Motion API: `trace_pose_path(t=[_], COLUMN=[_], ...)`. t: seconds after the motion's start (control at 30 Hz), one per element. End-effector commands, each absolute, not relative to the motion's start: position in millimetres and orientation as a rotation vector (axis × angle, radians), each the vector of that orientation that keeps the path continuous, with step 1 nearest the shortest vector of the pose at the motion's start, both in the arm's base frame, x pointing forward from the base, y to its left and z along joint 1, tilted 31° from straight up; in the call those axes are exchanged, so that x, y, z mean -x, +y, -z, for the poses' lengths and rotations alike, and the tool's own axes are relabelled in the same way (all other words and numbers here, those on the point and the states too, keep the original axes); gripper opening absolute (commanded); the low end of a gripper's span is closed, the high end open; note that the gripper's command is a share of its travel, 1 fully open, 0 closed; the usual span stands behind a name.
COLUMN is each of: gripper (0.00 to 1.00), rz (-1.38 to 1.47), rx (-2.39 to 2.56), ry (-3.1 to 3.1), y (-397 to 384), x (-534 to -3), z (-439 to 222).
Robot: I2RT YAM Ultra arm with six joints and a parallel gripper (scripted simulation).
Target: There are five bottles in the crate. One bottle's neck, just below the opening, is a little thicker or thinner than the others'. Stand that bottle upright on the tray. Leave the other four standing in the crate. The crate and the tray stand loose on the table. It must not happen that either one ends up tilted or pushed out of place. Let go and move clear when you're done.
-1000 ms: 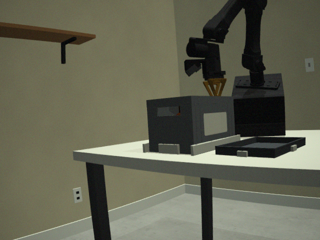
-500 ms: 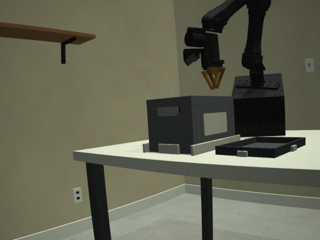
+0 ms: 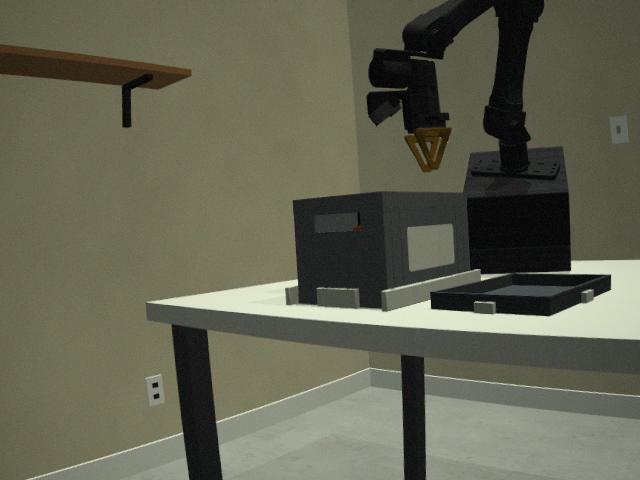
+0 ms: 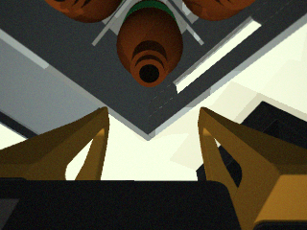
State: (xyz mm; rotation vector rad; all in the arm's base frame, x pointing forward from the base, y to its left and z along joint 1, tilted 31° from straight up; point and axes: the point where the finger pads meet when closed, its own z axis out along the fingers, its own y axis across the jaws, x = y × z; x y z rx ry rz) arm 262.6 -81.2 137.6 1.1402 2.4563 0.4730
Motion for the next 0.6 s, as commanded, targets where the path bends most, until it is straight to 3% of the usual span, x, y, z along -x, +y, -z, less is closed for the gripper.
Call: trace_pose_path(t=[0.0,0.2,0.23,0.57], gripper=[0.61,0.61,0.0,0.0], rz=[-0.455,-0.455,-0.453,-0.453], rx=[-1.11,-1.11,-1.107,-1.107], ry=[2.407,2.407,2.4,2.4], y=[-87.0,-87.0,-87.9,-87.9], x=[-264.6,-264.6,-266.0,-266.1], z=[-158.5,-158.5,-159.3,-159.3])
